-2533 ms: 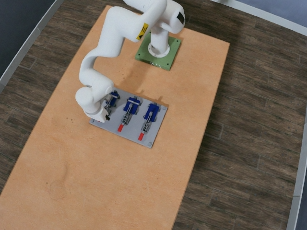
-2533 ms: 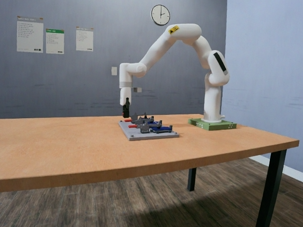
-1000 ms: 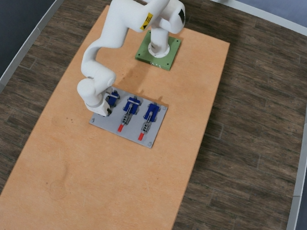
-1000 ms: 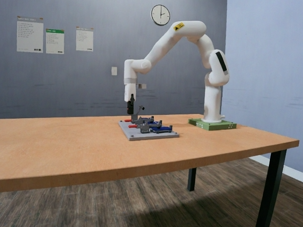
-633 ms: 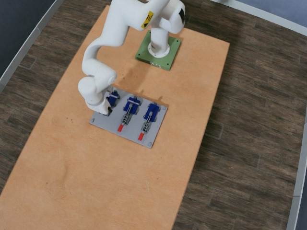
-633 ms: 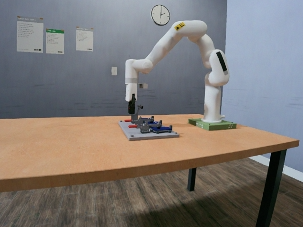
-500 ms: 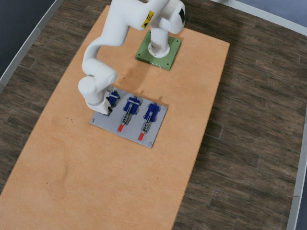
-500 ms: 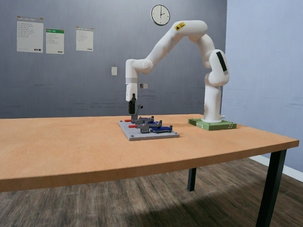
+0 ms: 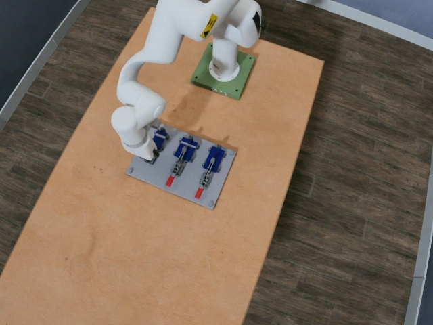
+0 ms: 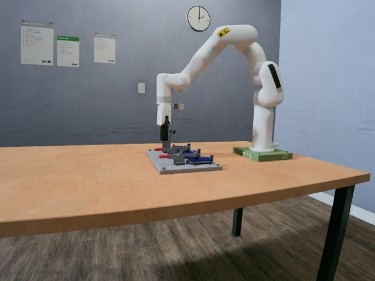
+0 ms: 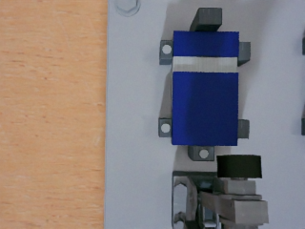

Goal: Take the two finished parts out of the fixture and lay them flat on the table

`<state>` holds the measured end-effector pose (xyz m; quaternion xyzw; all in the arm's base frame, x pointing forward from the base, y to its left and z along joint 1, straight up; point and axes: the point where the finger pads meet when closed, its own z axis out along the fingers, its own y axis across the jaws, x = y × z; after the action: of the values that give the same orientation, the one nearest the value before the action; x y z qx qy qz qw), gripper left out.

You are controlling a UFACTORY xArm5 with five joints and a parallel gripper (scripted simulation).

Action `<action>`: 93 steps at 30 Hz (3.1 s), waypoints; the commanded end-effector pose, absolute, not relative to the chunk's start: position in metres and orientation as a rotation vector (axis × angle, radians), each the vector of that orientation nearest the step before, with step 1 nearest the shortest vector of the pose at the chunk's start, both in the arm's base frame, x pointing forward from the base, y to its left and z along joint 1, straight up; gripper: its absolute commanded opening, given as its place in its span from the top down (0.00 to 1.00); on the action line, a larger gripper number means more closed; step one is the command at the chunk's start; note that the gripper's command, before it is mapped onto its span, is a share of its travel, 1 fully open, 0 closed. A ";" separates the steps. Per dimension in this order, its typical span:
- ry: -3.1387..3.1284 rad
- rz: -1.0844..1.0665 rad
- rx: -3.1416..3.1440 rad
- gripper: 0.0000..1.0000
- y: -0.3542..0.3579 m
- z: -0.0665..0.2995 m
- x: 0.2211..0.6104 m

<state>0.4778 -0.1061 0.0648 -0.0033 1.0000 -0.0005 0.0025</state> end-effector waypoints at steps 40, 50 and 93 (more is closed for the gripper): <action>3.136 -0.002 -0.009 1.00 -0.106 0.065 0.475; 3.136 -0.002 -0.009 1.00 -0.106 0.065 0.473; 3.135 -0.002 -0.010 0.52 -0.106 0.065 0.471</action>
<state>0.4702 -0.1060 0.0638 -0.0032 1.0000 -0.0004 0.0016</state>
